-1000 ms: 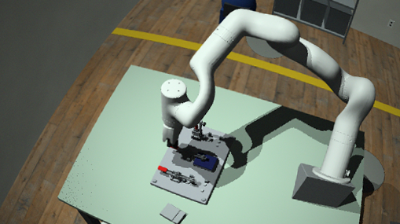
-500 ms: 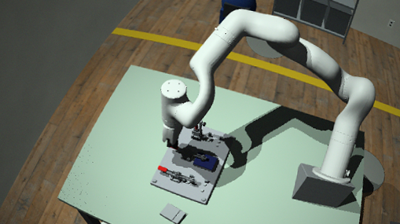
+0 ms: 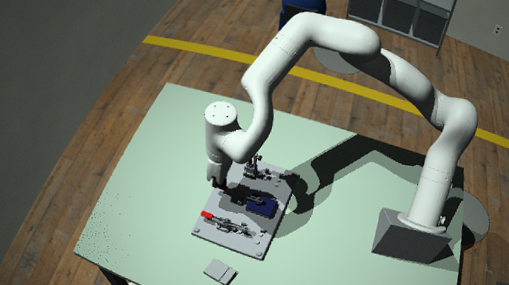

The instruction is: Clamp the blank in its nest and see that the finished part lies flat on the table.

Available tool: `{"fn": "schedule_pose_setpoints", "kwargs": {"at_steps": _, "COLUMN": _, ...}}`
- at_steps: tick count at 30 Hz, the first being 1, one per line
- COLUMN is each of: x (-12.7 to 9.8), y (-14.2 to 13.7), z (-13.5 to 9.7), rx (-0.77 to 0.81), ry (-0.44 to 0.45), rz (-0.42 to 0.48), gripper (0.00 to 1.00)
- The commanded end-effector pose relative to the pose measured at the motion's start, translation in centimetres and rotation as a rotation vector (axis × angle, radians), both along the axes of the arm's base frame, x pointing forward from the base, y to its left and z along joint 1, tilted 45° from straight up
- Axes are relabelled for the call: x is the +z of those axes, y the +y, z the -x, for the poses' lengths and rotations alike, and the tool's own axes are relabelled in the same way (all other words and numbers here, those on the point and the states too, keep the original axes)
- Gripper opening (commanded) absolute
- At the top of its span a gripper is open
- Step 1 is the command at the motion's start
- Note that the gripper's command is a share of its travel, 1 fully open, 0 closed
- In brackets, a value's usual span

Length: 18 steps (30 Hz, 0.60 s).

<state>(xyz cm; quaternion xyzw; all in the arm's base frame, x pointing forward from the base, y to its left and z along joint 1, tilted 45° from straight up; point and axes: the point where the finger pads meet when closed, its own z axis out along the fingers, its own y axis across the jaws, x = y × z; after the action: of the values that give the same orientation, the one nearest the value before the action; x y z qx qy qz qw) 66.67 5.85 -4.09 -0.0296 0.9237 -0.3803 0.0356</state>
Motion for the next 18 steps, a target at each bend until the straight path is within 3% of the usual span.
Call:
{"fn": "schedule_pose_setpoints", "kwargs": {"at_steps": 1, "x": -0.01, "y": 0.01, "z": 0.0, "rx": 0.0, "ry": 0.0, "rz": 0.0, "gripper": 0.0}}
{"fn": "schedule_pose_setpoints", "kwargs": {"at_steps": 18, "x": -0.15, "y": -0.13, "z": -0.02, "rx": 0.0, "ry": 0.0, "rz": 0.0, "gripper": 0.0}}
